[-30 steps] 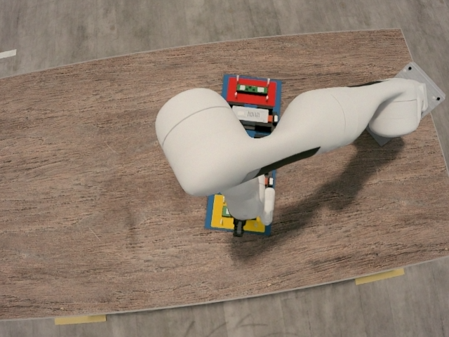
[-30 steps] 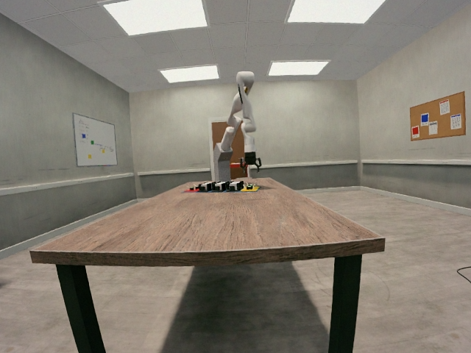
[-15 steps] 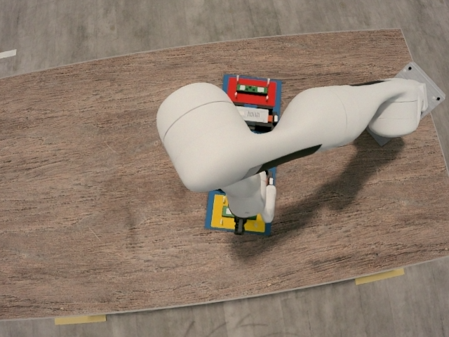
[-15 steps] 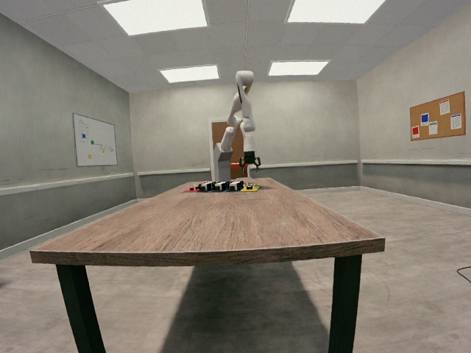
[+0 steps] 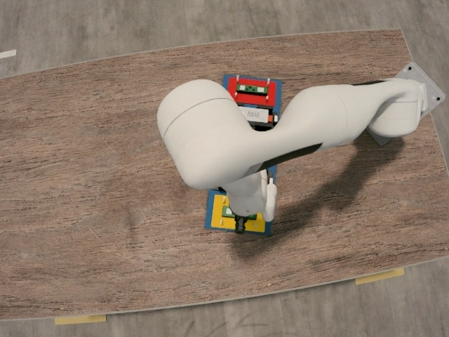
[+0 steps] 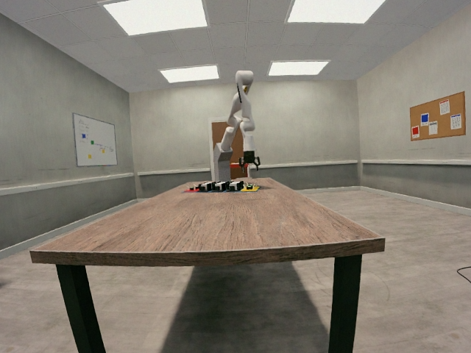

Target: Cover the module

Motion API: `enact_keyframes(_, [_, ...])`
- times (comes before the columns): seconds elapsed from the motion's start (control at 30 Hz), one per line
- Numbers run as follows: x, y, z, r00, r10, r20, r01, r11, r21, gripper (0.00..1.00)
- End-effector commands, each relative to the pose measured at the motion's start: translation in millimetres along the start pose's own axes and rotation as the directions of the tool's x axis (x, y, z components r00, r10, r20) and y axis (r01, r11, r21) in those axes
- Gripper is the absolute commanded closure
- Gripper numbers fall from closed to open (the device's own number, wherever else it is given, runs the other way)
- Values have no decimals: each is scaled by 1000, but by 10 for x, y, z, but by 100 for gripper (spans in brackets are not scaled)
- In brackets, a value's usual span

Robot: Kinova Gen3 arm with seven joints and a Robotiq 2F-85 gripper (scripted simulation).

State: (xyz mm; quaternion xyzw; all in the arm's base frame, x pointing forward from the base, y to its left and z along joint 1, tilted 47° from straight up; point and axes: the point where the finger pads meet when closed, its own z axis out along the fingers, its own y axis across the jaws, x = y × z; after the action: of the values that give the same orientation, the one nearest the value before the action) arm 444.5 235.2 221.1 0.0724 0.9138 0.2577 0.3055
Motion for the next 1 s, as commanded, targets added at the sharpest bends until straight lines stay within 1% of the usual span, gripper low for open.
enact_keyframes(0.0, [-3,1,-3,1000,0,1,0,1000,0,0])
enact_keyframes(0.37, [5,-27,97,1000,0,1,0,1000,0,0])
enact_keyframes(0.6, [5,-27,97,1000,0,1,0,1000,0,0])
enact_keyframes(0.97, [4,-27,297,1000,0,1,0,1000,0,0])
